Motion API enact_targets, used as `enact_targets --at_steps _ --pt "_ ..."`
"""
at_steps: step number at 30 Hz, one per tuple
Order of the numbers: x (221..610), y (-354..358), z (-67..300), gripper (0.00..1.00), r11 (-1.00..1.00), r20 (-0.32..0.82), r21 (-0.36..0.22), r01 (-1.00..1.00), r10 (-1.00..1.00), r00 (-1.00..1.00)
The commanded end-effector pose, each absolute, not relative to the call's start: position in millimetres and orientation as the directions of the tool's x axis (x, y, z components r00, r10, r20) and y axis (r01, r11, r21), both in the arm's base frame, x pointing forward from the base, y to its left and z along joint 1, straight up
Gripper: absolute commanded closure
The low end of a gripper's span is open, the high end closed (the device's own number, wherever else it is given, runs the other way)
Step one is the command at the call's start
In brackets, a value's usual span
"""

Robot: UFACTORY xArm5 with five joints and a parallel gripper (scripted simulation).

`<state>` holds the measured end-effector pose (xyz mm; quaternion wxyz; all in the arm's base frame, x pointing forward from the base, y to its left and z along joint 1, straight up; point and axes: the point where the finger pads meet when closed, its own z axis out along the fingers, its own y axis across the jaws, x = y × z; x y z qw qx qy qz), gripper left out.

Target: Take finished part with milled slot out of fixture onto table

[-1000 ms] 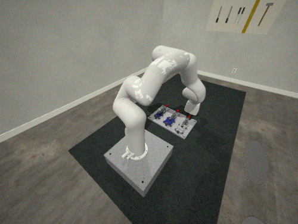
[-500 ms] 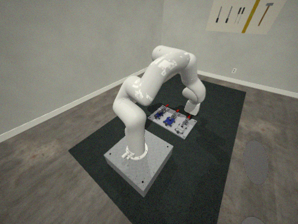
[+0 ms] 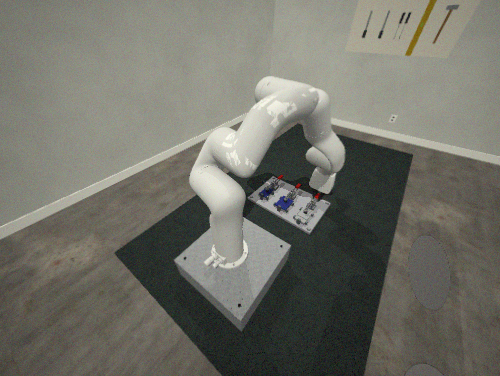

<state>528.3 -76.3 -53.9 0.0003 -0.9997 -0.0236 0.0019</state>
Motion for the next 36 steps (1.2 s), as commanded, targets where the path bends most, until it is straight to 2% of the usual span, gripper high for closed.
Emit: enact_targets --at_steps 1,36 --pt "530.0 -76.3 -52.2 1.0 -0.999 0.0 0.0 0.048 0.048 0.999" --pt "526.9 -76.5 -44.6 1.0 -0.999 0.0 0.0 0.048 0.048 0.999"
